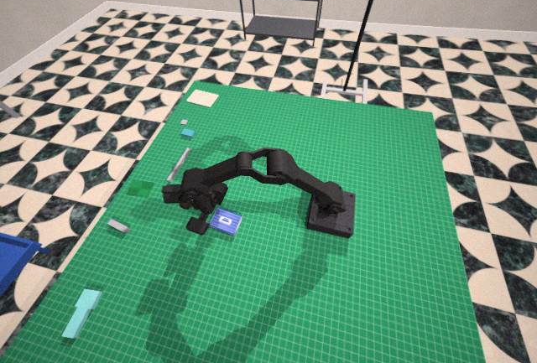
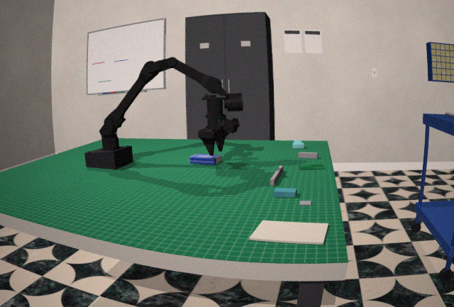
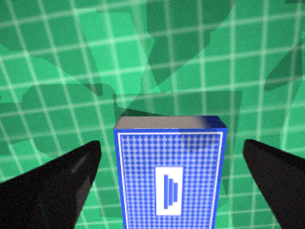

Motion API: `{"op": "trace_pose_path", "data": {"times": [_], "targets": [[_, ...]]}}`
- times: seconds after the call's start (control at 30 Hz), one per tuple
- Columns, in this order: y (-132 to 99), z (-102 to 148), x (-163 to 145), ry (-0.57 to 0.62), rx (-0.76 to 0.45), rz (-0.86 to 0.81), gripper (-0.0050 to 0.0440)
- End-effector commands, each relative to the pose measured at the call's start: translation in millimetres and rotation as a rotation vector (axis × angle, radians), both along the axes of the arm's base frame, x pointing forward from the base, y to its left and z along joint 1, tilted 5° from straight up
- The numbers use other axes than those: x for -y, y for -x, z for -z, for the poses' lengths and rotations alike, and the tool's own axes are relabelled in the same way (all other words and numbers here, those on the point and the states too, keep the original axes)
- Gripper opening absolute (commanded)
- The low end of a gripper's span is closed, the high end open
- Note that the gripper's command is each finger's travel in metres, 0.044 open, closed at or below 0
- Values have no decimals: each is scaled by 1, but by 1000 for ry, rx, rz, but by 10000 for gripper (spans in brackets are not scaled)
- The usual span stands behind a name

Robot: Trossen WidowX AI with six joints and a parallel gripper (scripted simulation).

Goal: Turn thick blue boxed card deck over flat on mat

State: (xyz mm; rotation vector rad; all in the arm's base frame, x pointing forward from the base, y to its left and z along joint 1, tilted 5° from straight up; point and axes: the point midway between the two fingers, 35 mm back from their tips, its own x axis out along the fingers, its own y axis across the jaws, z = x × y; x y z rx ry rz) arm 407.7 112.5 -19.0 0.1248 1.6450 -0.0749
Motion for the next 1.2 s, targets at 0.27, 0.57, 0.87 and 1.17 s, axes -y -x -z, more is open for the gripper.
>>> {"op": "trace_pose_path", "data": {"times": [0.27,0.57,0.87,1.17], "targets": [[-2,-8,-1,-4,20,4,417],[-2,-8,-1,-4,20,4,417],[-2,-8,-1,-4,19,4,417],[0,-4,-1,-2,12,4,417]]}}
